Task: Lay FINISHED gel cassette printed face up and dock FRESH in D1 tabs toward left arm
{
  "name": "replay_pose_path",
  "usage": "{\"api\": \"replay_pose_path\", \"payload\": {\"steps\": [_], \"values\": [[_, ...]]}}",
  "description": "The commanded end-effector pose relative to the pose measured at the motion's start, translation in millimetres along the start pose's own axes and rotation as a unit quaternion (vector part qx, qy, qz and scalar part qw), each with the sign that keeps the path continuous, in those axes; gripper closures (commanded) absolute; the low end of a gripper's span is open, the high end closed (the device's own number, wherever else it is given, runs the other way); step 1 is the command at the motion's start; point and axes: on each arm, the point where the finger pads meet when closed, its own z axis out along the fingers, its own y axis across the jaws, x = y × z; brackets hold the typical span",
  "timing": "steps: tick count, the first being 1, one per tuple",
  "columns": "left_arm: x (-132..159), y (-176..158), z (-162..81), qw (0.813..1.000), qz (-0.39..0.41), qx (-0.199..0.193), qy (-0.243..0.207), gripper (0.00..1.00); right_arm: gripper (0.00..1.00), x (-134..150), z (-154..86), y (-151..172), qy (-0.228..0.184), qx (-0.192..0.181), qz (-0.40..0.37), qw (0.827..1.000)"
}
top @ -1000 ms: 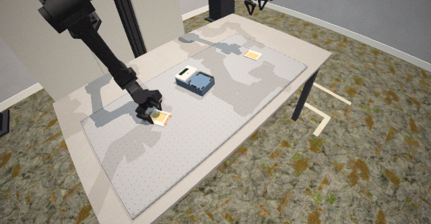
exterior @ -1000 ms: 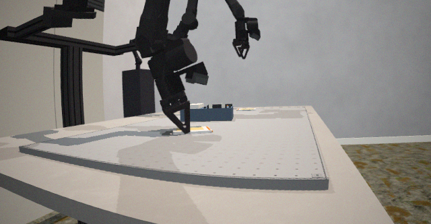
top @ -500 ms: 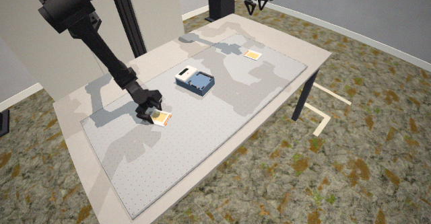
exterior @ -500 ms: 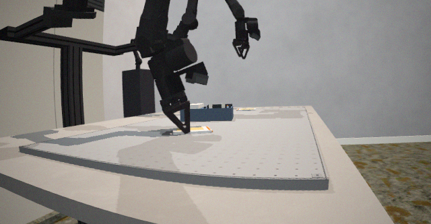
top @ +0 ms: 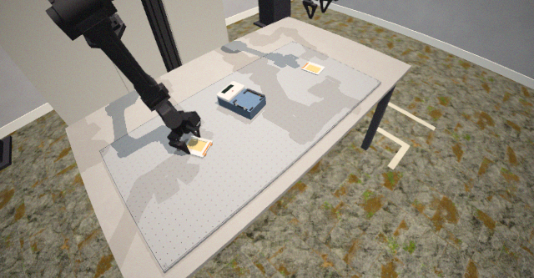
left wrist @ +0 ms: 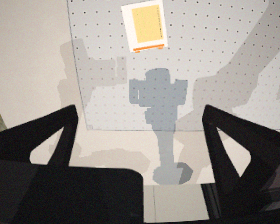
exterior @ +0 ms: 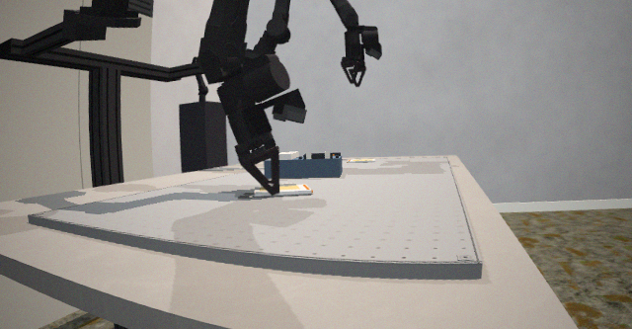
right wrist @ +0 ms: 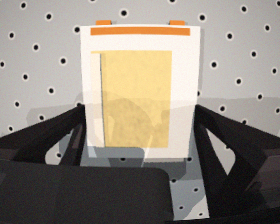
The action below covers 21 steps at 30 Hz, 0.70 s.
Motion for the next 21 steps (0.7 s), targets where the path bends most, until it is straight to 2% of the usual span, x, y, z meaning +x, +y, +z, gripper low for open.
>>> {"api": "replay_pose_path", "payload": {"steps": [1,21], "values": [[-4.3,-3.9,-3.3,1.0,0.009,0.001,-0.002,0.0,1.0,-4.7,-13.0,1.6,0.002,-0.003,0.0,1.0],[-4.3,-3.9,-3.3,1.0,0.009,0.001,-0.002,0.0,1.0,-12.3,-35.8,1.7,0.002,-0.003,0.0,1.0]]}}
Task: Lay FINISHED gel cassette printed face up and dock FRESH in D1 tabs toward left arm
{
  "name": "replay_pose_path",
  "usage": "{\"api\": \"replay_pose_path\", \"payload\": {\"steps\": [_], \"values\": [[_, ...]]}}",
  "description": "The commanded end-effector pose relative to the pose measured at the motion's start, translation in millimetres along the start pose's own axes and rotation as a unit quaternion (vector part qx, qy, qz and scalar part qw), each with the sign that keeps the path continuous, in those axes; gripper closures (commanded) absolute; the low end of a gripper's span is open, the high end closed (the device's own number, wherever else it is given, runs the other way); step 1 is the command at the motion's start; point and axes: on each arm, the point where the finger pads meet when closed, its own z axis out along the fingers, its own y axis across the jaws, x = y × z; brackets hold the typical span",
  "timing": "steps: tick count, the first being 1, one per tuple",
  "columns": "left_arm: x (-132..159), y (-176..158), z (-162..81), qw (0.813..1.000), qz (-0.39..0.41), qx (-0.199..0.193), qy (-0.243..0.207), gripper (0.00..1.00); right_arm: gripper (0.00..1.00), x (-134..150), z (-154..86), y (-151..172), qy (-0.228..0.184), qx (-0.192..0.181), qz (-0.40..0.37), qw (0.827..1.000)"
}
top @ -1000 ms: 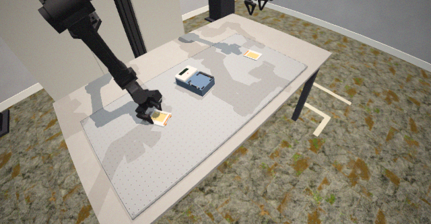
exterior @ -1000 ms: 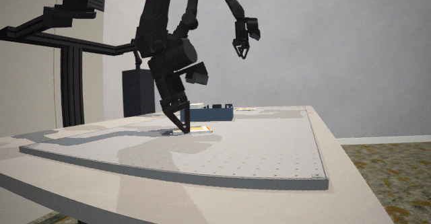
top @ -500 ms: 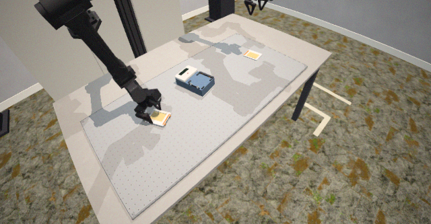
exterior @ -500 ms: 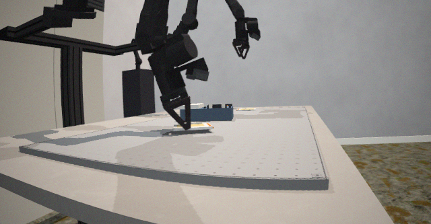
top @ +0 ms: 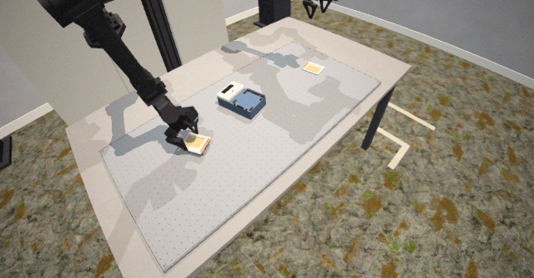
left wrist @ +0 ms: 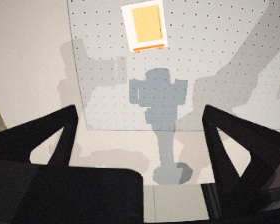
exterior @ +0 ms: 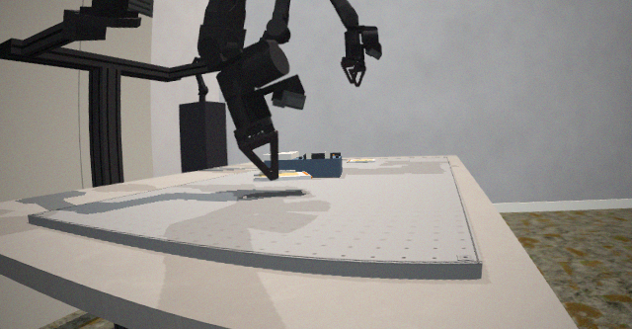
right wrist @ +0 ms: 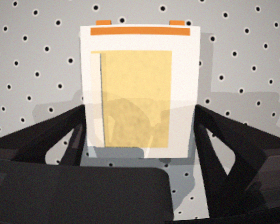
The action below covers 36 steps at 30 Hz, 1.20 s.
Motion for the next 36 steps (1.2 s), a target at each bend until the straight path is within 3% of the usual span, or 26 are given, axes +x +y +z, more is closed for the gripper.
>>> {"api": "replay_pose_path", "payload": {"steps": [1,25,36], "values": [[-4.3,-3.9,-3.3,1.0,0.009,0.001,-0.002,0.0,1.0,-4.7,-13.9,4.9,0.002,-0.005,0.0,1.0],[-4.3,-3.9,-3.3,1.0,0.009,0.001,-0.002,0.0,1.0,-14.0,-41.6,4.9,0.002,-0.005,0.0,1.0],[-4.3,-3.9,-3.3,1.0,0.009,0.001,-0.002,0.0,1.0,-14.0,-41.6,4.9,0.002,-0.005,0.0,1.0]]}}
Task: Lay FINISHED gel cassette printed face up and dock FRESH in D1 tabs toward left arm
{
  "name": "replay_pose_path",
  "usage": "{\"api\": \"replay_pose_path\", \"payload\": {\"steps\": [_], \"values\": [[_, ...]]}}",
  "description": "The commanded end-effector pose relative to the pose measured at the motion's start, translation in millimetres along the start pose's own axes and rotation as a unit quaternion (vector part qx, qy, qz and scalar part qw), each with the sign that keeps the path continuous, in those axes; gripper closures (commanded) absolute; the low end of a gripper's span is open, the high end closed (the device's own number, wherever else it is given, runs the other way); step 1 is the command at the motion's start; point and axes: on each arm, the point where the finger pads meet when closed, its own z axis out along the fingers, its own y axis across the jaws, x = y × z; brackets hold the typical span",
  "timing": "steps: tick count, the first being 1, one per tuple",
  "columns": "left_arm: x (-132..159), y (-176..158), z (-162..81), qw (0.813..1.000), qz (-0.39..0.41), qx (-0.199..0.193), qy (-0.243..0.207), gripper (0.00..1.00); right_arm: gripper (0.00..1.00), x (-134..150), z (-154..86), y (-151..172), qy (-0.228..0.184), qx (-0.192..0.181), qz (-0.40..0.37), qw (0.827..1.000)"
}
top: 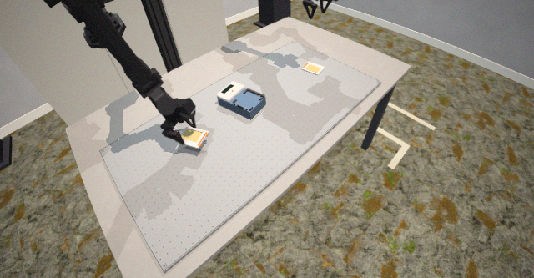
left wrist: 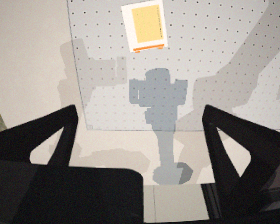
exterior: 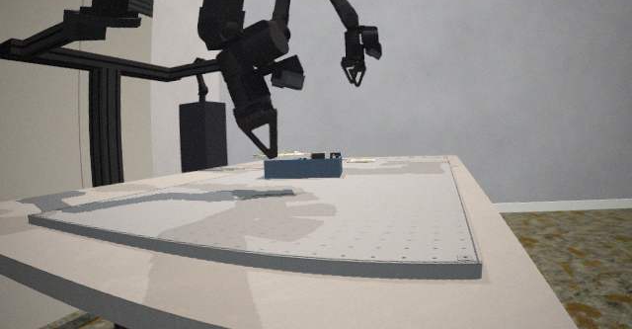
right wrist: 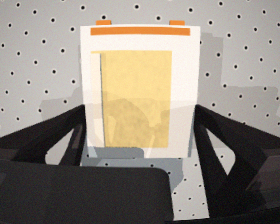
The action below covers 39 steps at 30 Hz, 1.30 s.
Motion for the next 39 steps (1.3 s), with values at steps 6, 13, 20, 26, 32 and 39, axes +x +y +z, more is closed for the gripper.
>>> {"api": "replay_pose_path", "payload": {"steps": [6,13,20,26,32,39], "values": [[-4.3,-3.9,-3.3,1.0,0.009,0.001,-0.002,0.0,1.0,-2.0,-8.3,5.1,0.003,-0.005,0.0,1.0],[-4.3,-3.9,-3.3,1.0,0.009,0.001,-0.002,0.0,1.0,-2.0,-8.3,5.1,0.003,-0.005,0.0,1.0],[-4.3,-3.9,-3.3,1.0,0.009,0.001,-0.002,0.0,1.0,-2.0,-8.3,5.1,0.003,-0.005,0.0,1.0],[-4.3,-3.9,-3.3,1.0,0.009,0.001,-0.002,0.0,1.0,-2.0,-8.3,5.1,0.003,-0.005,0.0,1.0],[-4.3,-3.9,-3.3,1.0,0.009,0.001,-0.002,0.0,1.0,-2.0,-8.3,5.1,0.003,-0.005,0.0,1.0],[-4.3,-3.9,-3.3,1.0,0.009,0.001,-0.002,0.0,1.0,-3.2,-13.8,8.5,0.005,-0.009,0.0,1.0]]}}
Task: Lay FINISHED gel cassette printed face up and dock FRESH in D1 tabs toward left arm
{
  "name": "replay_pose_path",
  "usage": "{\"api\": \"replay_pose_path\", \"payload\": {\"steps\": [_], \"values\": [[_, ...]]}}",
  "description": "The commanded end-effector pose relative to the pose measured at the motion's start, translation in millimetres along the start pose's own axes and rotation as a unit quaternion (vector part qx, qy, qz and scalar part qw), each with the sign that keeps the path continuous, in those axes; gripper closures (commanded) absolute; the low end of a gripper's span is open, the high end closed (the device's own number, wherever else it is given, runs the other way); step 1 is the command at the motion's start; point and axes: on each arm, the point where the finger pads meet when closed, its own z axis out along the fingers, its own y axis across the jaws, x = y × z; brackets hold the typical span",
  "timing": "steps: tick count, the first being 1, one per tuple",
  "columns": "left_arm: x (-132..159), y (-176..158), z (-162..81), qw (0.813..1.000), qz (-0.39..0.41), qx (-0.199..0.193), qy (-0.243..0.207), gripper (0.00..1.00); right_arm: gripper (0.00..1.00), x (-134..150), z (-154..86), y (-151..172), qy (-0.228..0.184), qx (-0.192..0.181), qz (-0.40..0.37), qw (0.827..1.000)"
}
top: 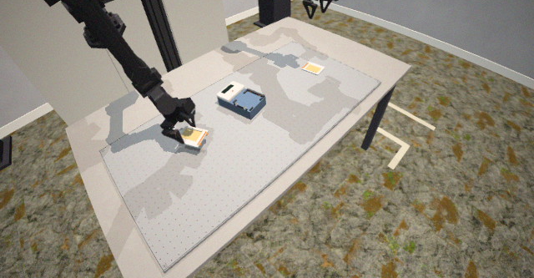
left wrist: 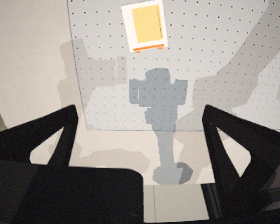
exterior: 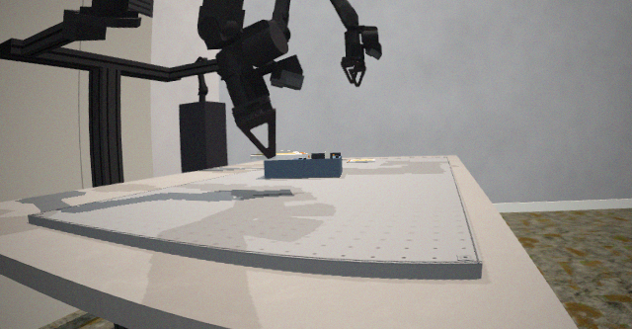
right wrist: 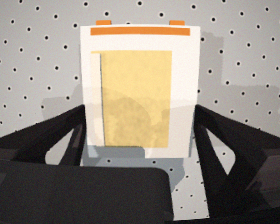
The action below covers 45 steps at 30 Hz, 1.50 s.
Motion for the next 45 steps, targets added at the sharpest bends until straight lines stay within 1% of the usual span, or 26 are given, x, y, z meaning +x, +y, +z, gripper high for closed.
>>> {"api": "replay_pose_path", "payload": {"steps": [1,13,18,20,22,26,29,31,33,35,37,39,41,43,45], "values": [[-4.3,-3.9,-3.3,1.0,0.009,0.001,-0.002,0.0,1.0,-5.6,-13.0,7.1,0.0,-0.005,0.0,1.0],[-4.3,-3.9,-3.3,1.0,0.009,0.001,-0.002,0.0,1.0,-5.9,-14.5,8.0,0.0,-0.005,0.0,1.0],[-4.3,-3.9,-3.3,1.0,0.009,0.001,-0.002,0.0,1.0,-7.7,-34.2,-7.2,0.045,0.004,0.06,0.997],[-4.3,-3.9,-3.3,1.0,0.009,0.001,-0.002,0.0,1.0,-8.4,-42.1,-13.3,0.045,0.004,0.06,0.997],[-4.3,-3.9,-3.3,1.0,0.009,0.001,-0.002,0.0,1.0,-8.4,-42.1,-13.3,0.045,0.004,0.06,0.997],[-4.3,-3.9,-3.3,1.0,0.009,0.001,-0.002,0.0,1.0,-8.0,-58.9,-24.2,0.077,0.009,0.102,0.992],[-4.3,-3.9,-3.3,1.0,0.009,0.001,-0.002,0.0,1.0,-7.4,-71.6,-32.1,0.077,0.009,0.102,0.992],[-4.3,-3.9,-3.3,1.0,0.009,0.001,-0.002,0.0,1.0,-6.5,-80.4,-36.9,0.093,0.012,0.122,0.988],[-4.3,-3.9,-3.3,1.0,0.009,0.001,-0.002,0.0,1.0,-5.6,-89.1,-41.6,0.093,0.012,0.122,0.988],[-4.3,-3.9,-3.3,1.0,0.009,0.001,-0.002,0.0,1.0,-4.3,-98.1,-45.8,0.108,0.015,0.142,0.984],[-4.3,-3.9,-3.3,1.0,0.009,0.001,-0.002,0.0,1.0,-2.9,-107.0,-50.1,0.108,0.015,0.142,0.984],[-4.3,-3.9,-3.3,1.0,0.009,0.001,-0.002,0.0,1.0,-2.9,-107.0,-50.1,0.108,0.015,0.142,0.984],[-4.3,-3.9,-3.3,1.0,0.009,0.001,-0.002,0.0,1.0,-1.2,-116.2,-53.8,0.124,0.019,0.162,0.979],[-4.3,-3.9,-3.3,1.0,0.009,0.001,-0.002,0.0,1.0,0.6,-125.3,-57.5,0.124,0.019,0.162,0.979],[-4.3,-3.9,-3.3,1.0,0.009,0.001,-0.002,0.0,1.0,2.8,-134.5,-60.6,0.139,0.022,0.182,0.973]]}}
